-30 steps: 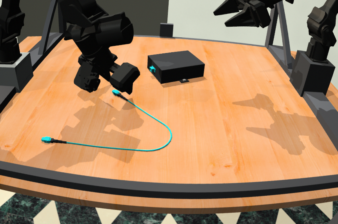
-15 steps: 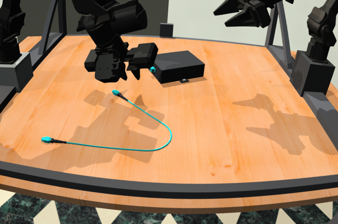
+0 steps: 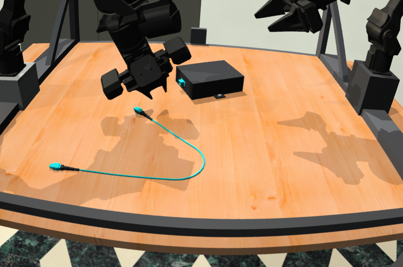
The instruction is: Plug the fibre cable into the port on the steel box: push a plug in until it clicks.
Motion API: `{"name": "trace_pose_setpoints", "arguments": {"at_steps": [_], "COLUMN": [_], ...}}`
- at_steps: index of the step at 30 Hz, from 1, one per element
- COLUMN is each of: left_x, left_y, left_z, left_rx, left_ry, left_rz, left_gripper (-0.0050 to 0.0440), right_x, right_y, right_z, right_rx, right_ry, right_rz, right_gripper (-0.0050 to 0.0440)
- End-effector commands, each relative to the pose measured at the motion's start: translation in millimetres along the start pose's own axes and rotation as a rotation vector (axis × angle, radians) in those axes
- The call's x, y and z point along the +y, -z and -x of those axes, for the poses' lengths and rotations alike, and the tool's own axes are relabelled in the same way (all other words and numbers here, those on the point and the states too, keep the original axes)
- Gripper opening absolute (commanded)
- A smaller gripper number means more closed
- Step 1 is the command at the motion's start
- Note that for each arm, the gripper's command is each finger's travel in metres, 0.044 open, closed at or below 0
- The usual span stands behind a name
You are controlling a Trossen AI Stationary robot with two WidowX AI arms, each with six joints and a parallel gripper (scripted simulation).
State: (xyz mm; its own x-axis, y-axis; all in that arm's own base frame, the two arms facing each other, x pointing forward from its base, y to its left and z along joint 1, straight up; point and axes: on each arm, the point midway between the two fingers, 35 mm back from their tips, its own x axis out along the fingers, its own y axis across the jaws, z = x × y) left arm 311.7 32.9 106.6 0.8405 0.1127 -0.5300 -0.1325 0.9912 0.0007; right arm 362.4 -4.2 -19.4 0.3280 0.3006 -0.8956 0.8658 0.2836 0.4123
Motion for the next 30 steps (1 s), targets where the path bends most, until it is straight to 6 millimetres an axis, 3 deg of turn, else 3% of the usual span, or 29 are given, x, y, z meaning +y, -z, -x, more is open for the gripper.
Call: {"name": "trace_pose_setpoints", "arguments": {"at_steps": [1, 4, 30], "left_x": [-0.6, -0.6, -0.6], "left_y": [-6.6, -6.6, -6.6], "left_z": [1.7, 1.7, 1.7], "left_rx": [-0.018, -0.018, -0.018], "left_ry": [0.001, 0.001, 0.001], "left_rz": [0.001, 0.001, 0.001], "left_gripper": [0.0440, 0.0440, 0.0440], "right_x": [6.9, 7.0, 8.2], "right_y": [-2.0, -2.0, -1.8], "right_z": [2.8, 2.8, 6.7], "right_rx": [-0.011, -0.012, 0.047], "right_ry": [0.018, 0.023, 0.153], "right_rz": [0.228, 0.274, 1.460], "right_gripper": [0.0146, 0.0146, 0.0146]}}
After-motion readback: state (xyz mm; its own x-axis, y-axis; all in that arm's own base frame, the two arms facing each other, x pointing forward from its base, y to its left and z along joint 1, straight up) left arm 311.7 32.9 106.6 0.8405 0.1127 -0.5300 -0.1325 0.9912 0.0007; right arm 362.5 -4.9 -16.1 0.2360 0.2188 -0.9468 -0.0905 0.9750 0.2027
